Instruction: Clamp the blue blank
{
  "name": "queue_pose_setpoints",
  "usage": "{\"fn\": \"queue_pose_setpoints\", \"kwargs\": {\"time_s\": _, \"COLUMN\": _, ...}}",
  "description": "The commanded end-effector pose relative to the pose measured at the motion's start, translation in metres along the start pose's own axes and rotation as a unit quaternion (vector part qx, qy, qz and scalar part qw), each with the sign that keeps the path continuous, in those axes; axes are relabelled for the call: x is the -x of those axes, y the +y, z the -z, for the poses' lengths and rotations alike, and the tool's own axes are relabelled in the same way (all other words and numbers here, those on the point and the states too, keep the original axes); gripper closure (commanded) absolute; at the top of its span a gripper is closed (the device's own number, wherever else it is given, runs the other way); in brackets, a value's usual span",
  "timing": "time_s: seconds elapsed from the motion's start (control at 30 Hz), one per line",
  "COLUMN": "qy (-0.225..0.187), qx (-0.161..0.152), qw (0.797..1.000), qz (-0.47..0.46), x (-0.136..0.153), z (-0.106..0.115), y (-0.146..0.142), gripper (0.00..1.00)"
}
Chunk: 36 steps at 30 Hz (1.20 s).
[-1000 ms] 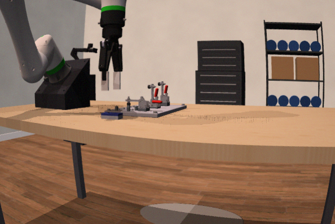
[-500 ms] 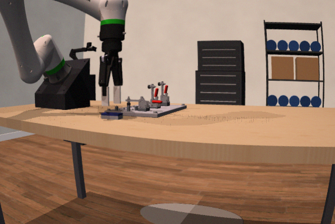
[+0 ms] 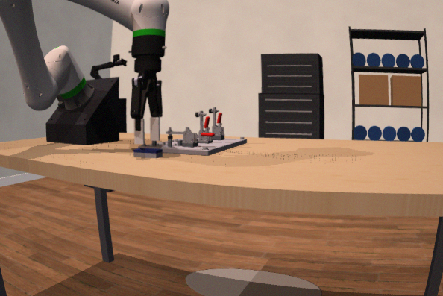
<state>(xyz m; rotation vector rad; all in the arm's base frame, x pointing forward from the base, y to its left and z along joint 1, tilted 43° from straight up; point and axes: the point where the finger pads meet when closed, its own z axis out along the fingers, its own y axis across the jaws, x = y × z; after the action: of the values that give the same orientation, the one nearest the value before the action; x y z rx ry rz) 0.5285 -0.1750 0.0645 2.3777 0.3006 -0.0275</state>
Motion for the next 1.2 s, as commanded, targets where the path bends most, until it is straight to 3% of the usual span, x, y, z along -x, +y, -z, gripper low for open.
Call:
{"fn": "queue_pose_setpoints", "kwargs": {"time_s": 0.0, "qy": 0.0, "qx": 0.0, "qw": 1.0, "qz": 0.0, "x": 0.0, "z": 0.0, "y": 0.0, "gripper": 0.42}}
{"fn": "queue_pose_setpoints", "kwargs": {"time_s": 0.37, "qy": 0.0, "qx": 0.0, "qw": 1.0, "qz": 0.0, "x": 0.0, "z": -0.001, "y": 0.0, "gripper": 0.42}}
{"fn": "queue_pose_setpoints", "kwargs": {"time_s": 1.17, "qy": 0.0, "qx": 0.0, "qw": 1.0, "qz": 0.0, "x": 0.0, "z": -0.03, "y": 0.0, "gripper": 0.42}}
